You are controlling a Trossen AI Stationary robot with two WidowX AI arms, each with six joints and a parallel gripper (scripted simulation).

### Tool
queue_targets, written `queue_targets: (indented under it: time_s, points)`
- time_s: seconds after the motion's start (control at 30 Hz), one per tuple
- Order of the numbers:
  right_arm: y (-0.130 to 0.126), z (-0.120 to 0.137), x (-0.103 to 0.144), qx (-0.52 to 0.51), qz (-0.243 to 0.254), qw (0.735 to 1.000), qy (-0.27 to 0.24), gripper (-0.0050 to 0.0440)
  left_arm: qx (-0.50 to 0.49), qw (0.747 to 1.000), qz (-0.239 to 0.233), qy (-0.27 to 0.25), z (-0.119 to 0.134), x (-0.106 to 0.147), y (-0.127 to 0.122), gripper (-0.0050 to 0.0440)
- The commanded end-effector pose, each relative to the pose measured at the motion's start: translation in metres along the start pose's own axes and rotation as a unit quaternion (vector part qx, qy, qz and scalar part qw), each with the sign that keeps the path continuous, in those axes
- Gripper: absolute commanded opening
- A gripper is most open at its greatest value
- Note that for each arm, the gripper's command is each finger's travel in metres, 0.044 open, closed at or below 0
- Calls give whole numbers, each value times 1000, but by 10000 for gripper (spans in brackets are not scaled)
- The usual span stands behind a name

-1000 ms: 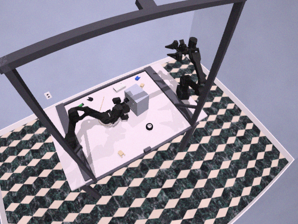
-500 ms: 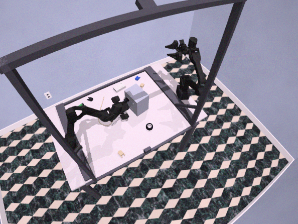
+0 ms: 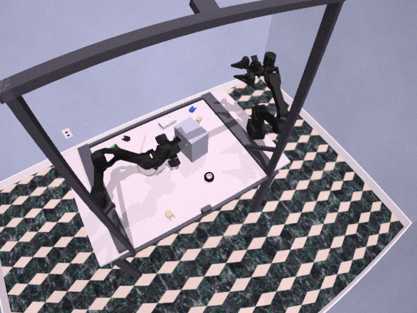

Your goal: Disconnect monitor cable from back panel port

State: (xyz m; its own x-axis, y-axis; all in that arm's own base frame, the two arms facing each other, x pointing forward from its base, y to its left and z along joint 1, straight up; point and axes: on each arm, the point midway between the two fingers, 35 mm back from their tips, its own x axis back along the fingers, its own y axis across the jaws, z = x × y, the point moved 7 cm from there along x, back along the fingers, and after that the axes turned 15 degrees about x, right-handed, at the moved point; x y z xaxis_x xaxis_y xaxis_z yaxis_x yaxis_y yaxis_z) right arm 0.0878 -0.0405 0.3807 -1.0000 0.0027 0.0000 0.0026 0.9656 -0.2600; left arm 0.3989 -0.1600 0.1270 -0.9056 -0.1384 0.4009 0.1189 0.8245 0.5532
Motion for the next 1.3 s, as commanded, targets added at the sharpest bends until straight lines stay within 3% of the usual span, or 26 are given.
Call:
queue_targets:
  time_s: [0.0, 0.1, 0.17, 0.33, 0.73, 0.97, 1.27]
  points:
    - [0, -3, 0, 2, -1, 1000, -1, 440, 11, 1000, -4, -11, -9, 3, 6, 264]
    - [0, -3, 0, 2, -1, 1000, -1, 440, 11, 1000, -4, -11, -9, 3, 6, 336]
    - [0, -3, 0, 2, -1, 1000, -1, 440, 11, 1000, -4, -11, -9, 3, 6, 336]
    - [0, -3, 0, 2, -1, 1000, -1, 440, 11, 1000, -4, -11, -9, 3, 6, 440]
    - [0, -3, 0, 2, -1, 1000, -1, 440, 1, 1000, -10, -15, -9, 2, 4, 440]
    - [0, -3, 0, 2, -1, 1000, -1, 440, -143, 985, -92, -42, 1, -5, -15, 440]
    - [0, -3, 0, 2, -1, 1000, -1, 440, -225, 959, -167, -52, 8, -4, -26, 440]
